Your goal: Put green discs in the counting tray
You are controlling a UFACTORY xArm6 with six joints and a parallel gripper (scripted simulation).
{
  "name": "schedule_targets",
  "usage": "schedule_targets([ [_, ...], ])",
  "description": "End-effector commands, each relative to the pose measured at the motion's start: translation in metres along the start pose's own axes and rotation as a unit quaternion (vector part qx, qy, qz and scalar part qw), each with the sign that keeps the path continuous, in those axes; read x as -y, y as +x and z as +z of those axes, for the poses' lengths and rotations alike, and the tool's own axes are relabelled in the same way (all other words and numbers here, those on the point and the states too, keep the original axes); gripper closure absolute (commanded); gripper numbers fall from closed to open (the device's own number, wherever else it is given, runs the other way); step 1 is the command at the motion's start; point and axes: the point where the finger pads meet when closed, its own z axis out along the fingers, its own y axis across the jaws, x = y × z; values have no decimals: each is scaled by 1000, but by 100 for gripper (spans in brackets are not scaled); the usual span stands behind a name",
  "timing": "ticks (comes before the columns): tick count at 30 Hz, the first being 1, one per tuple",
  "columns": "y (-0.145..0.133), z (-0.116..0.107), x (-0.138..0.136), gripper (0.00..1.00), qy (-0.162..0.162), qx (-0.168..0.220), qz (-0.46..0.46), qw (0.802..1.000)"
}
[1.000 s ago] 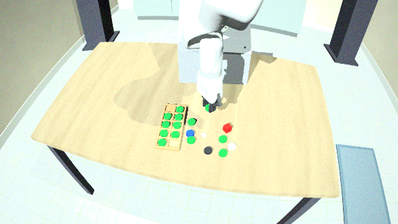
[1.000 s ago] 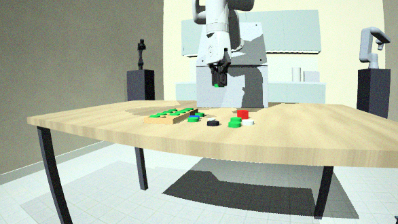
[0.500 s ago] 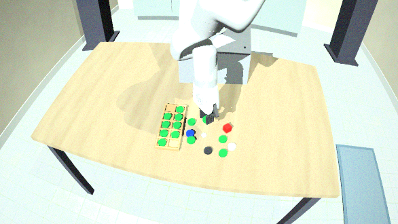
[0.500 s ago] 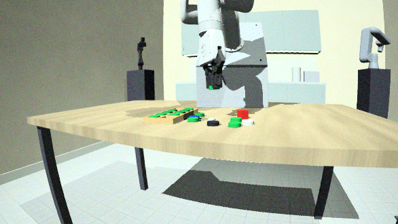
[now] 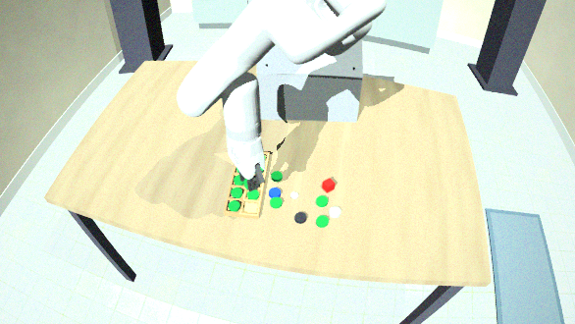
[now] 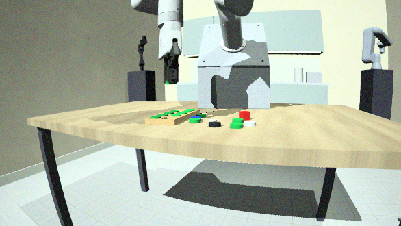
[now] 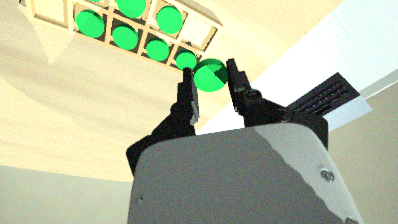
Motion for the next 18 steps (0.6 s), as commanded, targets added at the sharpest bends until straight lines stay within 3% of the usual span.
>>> schedule_targets([
  [1,-3,-2,4,100,5,-1,-2,1000],
  [8,-6,3,5,100,7,-1,-2,1000],
  [14,-8,45,3,100,6,-1,-1,1000],
  [16,-8,45,3,100,6,-1,-1,1000],
  [18,-9,59,3,100,6,-1,-1,1000],
])
